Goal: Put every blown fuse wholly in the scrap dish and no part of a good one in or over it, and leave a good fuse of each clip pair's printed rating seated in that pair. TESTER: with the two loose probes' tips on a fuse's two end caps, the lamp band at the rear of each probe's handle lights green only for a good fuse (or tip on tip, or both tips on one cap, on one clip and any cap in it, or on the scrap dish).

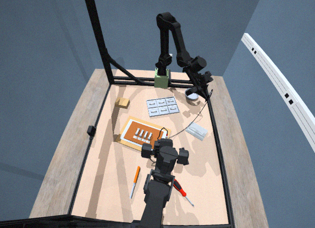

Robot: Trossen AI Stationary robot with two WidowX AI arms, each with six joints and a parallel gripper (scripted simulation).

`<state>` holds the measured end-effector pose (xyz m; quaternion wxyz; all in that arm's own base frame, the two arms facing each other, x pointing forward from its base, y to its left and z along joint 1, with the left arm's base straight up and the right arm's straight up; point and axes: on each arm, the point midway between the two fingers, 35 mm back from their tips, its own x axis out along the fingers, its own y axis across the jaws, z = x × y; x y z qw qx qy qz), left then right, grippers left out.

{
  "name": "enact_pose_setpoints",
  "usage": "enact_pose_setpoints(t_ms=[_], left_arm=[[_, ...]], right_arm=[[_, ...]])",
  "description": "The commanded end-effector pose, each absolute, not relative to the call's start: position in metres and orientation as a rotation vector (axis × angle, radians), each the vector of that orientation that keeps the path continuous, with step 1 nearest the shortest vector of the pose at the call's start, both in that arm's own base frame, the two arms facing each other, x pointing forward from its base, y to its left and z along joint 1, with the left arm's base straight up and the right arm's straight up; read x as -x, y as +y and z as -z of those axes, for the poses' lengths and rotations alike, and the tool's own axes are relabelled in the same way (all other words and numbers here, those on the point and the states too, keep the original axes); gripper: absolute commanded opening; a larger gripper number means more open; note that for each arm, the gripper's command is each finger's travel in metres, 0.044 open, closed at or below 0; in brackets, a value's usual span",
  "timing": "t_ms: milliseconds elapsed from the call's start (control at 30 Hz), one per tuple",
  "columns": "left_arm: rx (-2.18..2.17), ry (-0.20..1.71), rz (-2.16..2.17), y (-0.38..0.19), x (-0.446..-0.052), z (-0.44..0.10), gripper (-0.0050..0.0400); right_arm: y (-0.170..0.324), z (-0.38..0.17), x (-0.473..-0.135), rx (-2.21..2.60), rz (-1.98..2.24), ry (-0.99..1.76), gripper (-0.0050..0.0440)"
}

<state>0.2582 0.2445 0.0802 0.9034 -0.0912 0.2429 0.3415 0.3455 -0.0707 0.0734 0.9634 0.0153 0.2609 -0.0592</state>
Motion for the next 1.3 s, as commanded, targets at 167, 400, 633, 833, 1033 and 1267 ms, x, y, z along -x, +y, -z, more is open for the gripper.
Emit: enact_pose_setpoints(t_ms=[167,400,633,833,1033,1267], left_arm=[[0.185,0.491,-0.698,0.241,-0.259,-0.082,-0.005],[0.174,0.487,-0.673,0.229,-0.262,-0.082,-0.005],[0.165,0.49,-0.632,0.211,-0.266,-0.079,-0.005],[0.158,0.492,-0.603,0.198,-0.269,-0.077,-0.005],[0.151,0.494,-0.573,0.185,-0.272,-0.075,-0.005],[0.14,0.496,-0.531,0.167,-0.277,-0.072,-0.005]], right_arm=[[-0.058,-0.077,-0.344,-0.028,0.107,0.503,-0.005],[-0.045,-0.074,-0.343,-0.024,0.092,0.504,-0.005],[-0.027,-0.067,-0.34,-0.02,0.07,0.511,-0.005],[-0.014,-0.06,-0.337,-0.017,0.055,0.523,-0.005],[-0.001,-0.057,-0.335,-0.012,0.04,0.523,-0.005],[0.017,-0.053,-0.332,-0.007,0.018,0.523,-0.005]])
